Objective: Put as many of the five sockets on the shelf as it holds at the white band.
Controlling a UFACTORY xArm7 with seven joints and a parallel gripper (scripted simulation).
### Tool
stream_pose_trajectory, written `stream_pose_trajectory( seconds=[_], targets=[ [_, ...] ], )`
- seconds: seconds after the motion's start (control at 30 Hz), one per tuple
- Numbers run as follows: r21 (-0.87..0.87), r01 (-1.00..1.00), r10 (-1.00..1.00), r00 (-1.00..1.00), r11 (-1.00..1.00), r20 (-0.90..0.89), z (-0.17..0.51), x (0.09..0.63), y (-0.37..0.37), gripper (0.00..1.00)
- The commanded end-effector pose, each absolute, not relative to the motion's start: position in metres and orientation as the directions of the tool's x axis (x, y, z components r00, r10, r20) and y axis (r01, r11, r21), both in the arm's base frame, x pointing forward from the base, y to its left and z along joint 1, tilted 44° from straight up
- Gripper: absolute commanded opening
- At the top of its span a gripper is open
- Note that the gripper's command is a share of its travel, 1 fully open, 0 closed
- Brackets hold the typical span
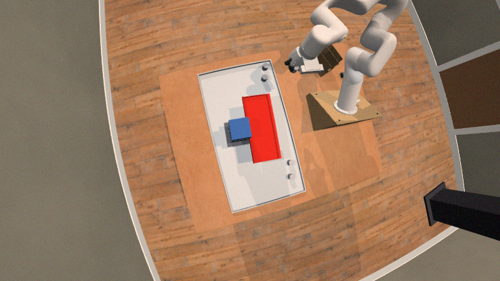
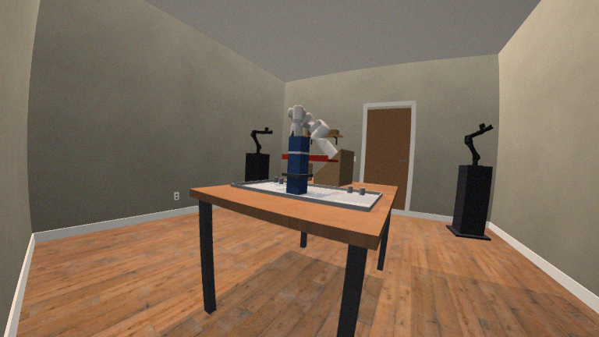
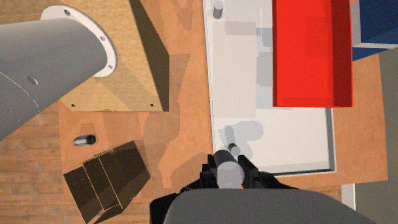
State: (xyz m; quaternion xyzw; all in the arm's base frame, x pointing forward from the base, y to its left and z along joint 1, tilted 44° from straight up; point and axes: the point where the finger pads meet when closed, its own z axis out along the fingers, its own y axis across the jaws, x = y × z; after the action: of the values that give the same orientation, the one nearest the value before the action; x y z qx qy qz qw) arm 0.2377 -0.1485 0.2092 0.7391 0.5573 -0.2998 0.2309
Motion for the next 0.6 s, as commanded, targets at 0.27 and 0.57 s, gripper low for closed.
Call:
stream_pose_trajectory(
  seconds=[0.27,0.57],
  targets=[
    [0.019,0.963,0.669,0.201,-0.269,-0.716,0.187,0.265,-0.124,0.00],
    [0.026,0.965,0.664,0.199,-0.261,-0.721,0.124,0.299,-0.066,0.00]
  ],
)
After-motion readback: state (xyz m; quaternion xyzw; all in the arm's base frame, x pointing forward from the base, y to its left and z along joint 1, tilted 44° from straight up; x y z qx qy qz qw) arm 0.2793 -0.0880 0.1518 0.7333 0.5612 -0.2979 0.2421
